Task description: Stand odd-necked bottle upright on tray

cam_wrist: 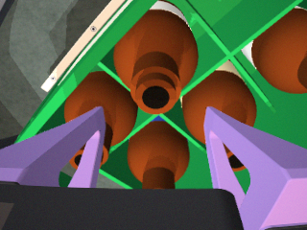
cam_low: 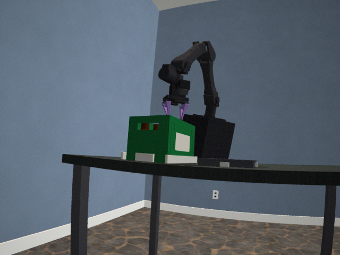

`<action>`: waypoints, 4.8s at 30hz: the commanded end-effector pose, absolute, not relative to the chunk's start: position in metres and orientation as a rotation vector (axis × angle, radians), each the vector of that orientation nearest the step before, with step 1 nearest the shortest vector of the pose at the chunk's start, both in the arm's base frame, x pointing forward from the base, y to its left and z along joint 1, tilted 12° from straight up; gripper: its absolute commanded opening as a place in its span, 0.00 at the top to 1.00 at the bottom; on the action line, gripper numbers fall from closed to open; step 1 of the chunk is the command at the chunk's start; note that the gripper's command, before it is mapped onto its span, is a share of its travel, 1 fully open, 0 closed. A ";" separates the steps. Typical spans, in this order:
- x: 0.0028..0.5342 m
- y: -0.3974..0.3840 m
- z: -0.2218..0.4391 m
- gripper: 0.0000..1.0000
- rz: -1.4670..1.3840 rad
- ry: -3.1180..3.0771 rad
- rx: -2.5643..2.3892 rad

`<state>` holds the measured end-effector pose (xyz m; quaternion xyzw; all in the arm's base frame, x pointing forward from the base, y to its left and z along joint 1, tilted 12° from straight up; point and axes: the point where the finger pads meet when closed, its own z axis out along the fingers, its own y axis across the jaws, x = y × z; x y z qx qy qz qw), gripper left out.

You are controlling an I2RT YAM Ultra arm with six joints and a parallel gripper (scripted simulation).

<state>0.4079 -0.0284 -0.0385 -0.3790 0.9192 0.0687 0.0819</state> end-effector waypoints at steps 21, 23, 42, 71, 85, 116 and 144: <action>0.422 -0.030 -0.033 0.39 0.176 2.716 -1.115; 0.422 -0.030 -0.033 0.39 0.176 2.716 -1.115; 0.422 -0.030 -0.033 0.39 0.176 2.716 -1.115; 0.422 -0.030 -0.033 0.39 0.176 2.716 -1.115; 0.422 -0.031 -0.030 0.39 0.175 2.716 -1.114; 0.421 -0.031 -0.031 0.39 0.181 2.721 -1.115; 0.421 -0.031 -0.031 0.39 0.181 2.721 -1.115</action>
